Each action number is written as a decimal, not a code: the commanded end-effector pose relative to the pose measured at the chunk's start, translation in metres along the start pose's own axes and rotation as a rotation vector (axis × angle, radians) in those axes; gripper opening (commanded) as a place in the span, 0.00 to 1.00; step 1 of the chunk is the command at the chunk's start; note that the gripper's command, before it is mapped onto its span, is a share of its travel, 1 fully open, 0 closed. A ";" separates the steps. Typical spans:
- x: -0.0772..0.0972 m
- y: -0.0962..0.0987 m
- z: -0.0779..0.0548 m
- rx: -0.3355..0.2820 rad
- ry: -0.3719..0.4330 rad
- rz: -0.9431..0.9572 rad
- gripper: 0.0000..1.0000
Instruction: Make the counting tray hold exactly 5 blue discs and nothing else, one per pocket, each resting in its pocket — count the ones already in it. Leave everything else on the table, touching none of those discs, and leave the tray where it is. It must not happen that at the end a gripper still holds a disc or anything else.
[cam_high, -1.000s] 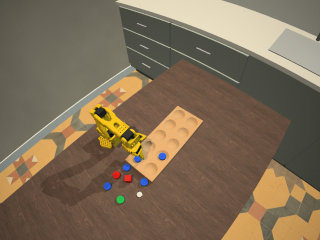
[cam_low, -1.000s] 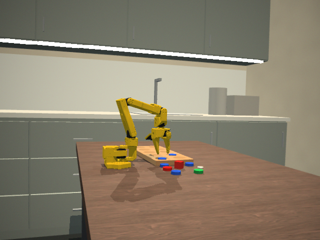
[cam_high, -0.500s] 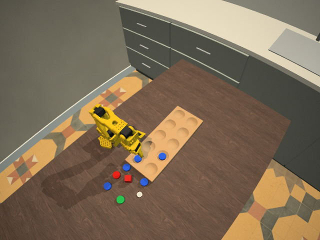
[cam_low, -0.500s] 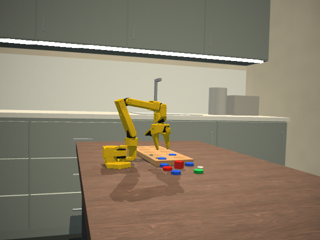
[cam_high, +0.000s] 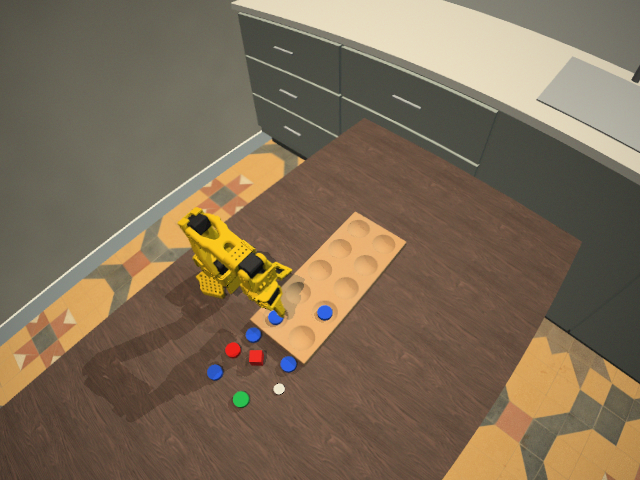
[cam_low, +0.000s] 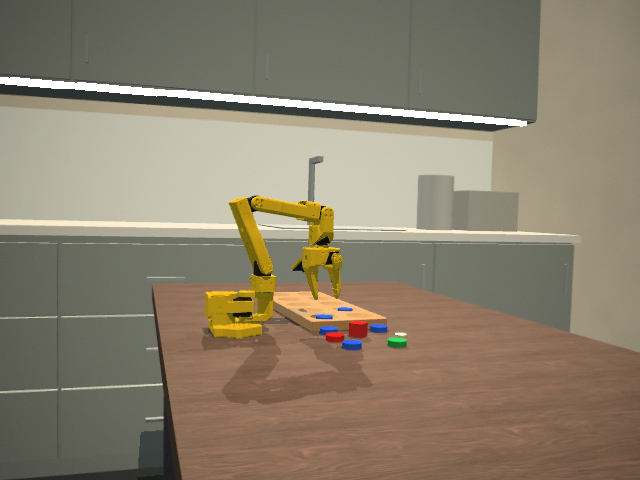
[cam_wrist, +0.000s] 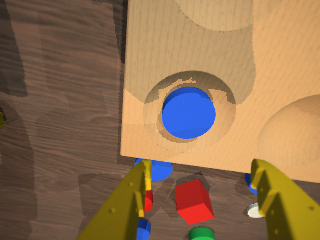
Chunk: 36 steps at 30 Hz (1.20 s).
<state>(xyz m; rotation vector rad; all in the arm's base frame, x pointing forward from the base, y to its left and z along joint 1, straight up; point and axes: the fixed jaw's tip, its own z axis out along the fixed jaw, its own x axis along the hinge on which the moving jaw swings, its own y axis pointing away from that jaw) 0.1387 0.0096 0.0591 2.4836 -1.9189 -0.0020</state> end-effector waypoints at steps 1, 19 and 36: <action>0.003 -0.007 -0.007 0.058 0.008 0.033 0.27; 0.027 -0.014 -0.005 0.109 0.007 0.535 0.27; 0.072 -0.017 -0.002 0.198 -0.015 1.304 0.27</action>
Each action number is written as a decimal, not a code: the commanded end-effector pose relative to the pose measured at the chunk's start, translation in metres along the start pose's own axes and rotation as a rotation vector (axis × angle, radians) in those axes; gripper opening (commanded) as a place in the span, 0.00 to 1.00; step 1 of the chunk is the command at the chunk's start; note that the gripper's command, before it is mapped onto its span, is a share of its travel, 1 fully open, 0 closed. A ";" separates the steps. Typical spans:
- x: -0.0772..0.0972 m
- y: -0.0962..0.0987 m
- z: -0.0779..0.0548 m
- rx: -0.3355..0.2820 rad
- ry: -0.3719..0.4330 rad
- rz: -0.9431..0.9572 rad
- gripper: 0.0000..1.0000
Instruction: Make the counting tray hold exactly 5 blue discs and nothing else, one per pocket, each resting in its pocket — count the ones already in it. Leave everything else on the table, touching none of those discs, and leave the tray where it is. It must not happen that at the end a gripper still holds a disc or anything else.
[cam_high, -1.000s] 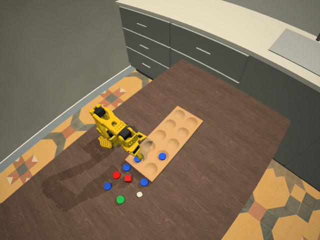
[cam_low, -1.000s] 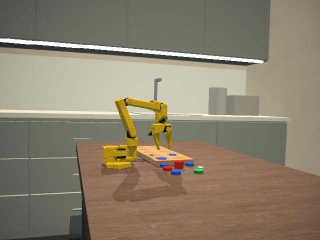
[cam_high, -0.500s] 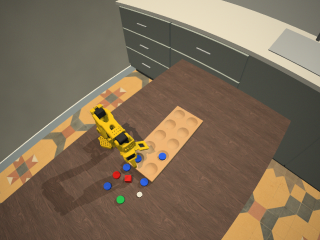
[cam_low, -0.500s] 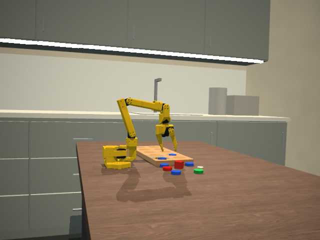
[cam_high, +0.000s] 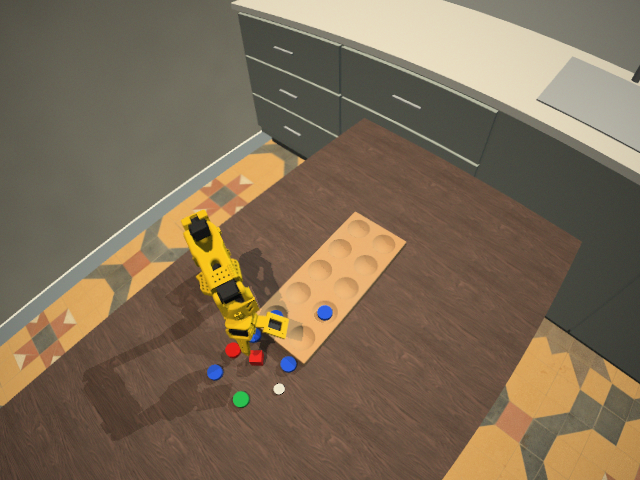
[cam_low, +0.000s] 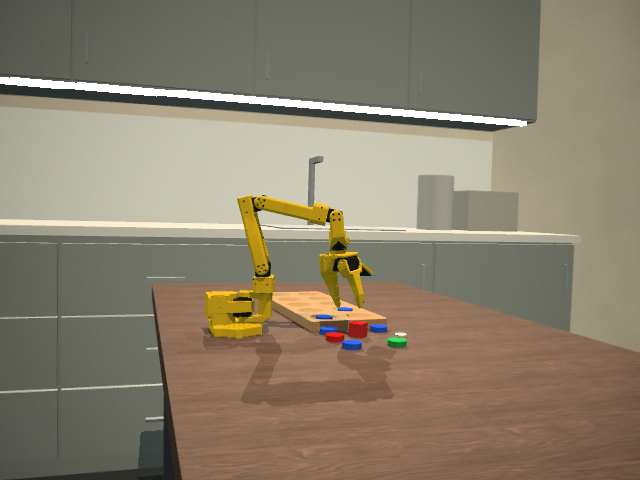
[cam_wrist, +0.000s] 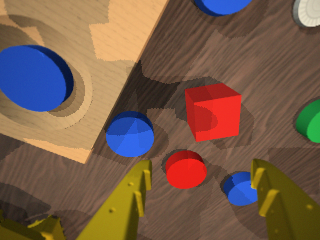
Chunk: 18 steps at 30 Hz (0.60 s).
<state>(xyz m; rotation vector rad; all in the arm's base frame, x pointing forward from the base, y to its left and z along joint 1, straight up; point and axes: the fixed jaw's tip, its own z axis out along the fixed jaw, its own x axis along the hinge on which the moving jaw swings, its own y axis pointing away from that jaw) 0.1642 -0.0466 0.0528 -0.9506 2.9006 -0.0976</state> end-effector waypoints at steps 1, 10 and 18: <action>-0.001 -0.017 -0.007 0.066 -0.046 0.170 0.27; 0.016 -0.043 -0.005 0.110 -0.073 0.636 0.27; 0.028 -0.057 -0.004 0.136 -0.095 0.901 0.27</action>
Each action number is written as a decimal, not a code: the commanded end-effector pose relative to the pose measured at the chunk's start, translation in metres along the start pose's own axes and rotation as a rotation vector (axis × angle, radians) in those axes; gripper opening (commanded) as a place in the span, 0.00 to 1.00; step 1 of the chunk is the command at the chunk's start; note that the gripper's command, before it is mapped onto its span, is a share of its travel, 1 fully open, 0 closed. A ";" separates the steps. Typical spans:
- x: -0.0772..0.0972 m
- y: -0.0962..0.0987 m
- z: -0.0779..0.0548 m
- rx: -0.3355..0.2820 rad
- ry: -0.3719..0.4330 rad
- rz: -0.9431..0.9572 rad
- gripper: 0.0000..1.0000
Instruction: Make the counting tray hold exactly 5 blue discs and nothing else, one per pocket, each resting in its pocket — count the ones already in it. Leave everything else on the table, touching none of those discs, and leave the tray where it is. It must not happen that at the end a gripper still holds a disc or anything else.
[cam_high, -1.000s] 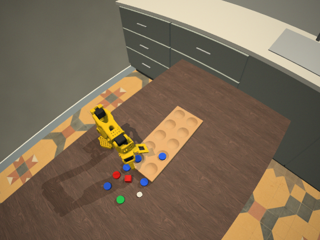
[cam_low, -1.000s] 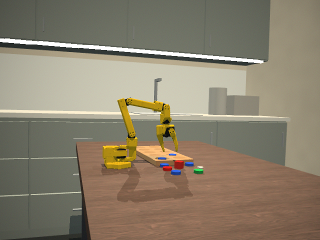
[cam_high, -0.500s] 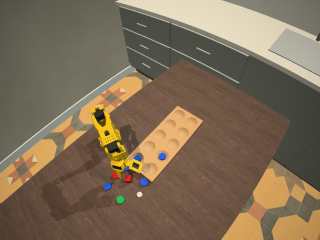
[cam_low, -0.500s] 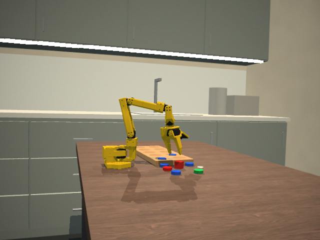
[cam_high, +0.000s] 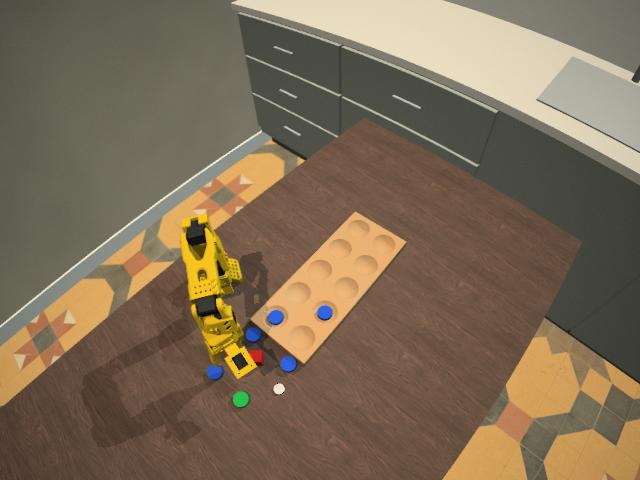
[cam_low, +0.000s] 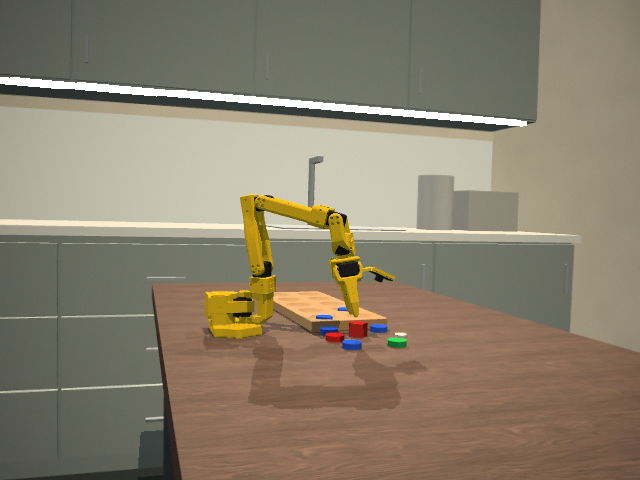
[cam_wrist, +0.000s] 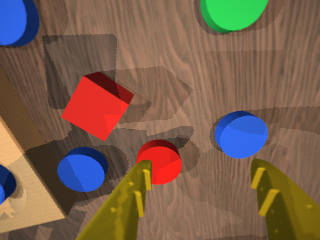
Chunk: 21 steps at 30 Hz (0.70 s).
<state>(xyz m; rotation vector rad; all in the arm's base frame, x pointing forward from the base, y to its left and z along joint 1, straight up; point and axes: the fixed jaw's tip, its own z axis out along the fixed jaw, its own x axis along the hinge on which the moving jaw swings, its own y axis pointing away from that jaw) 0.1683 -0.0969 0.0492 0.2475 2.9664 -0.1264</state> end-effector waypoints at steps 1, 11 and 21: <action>-0.010 -0.015 -0.008 0.037 -0.074 0.145 0.27; -0.009 -0.037 -0.006 0.059 -0.101 0.440 0.27; -0.008 -0.045 -0.006 0.067 -0.112 0.547 0.27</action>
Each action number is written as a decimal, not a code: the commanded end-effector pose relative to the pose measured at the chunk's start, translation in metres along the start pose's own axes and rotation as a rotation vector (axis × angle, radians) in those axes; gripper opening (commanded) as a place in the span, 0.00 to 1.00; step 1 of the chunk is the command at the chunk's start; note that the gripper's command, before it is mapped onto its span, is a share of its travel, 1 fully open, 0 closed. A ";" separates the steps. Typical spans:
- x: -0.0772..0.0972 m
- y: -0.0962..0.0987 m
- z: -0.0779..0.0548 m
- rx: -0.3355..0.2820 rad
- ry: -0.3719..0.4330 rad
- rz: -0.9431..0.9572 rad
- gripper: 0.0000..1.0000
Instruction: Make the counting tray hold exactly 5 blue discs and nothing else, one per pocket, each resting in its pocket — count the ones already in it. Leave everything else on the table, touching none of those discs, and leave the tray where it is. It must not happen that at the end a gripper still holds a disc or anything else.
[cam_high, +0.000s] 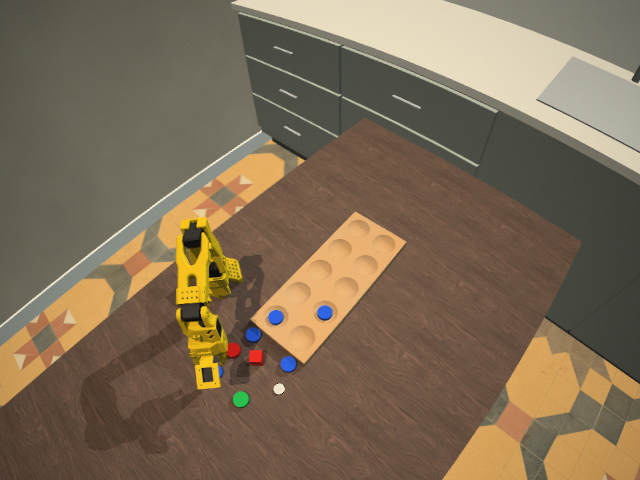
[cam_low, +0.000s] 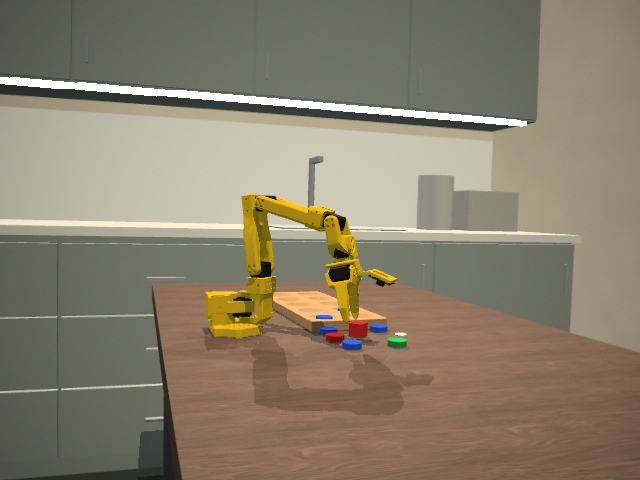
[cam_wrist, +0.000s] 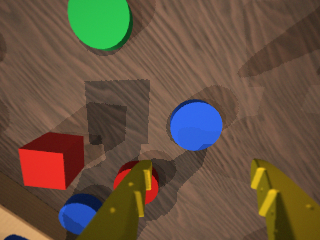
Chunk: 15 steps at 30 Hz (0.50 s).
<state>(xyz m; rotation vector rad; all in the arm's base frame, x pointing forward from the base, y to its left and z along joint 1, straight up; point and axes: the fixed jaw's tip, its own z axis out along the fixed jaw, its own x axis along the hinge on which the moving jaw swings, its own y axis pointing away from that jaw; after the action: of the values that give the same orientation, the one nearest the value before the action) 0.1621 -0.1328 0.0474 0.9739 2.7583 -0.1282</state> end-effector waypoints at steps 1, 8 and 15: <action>-0.013 -0.004 -0.009 0.005 -0.075 0.046 0.27; -0.013 -0.005 -0.009 0.006 -0.077 0.062 0.27; -0.017 -0.007 -0.012 0.009 -0.099 0.078 0.27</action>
<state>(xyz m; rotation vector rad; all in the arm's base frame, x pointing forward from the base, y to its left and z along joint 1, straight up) 0.1612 -0.1385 0.0487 1.0580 2.7115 -0.1324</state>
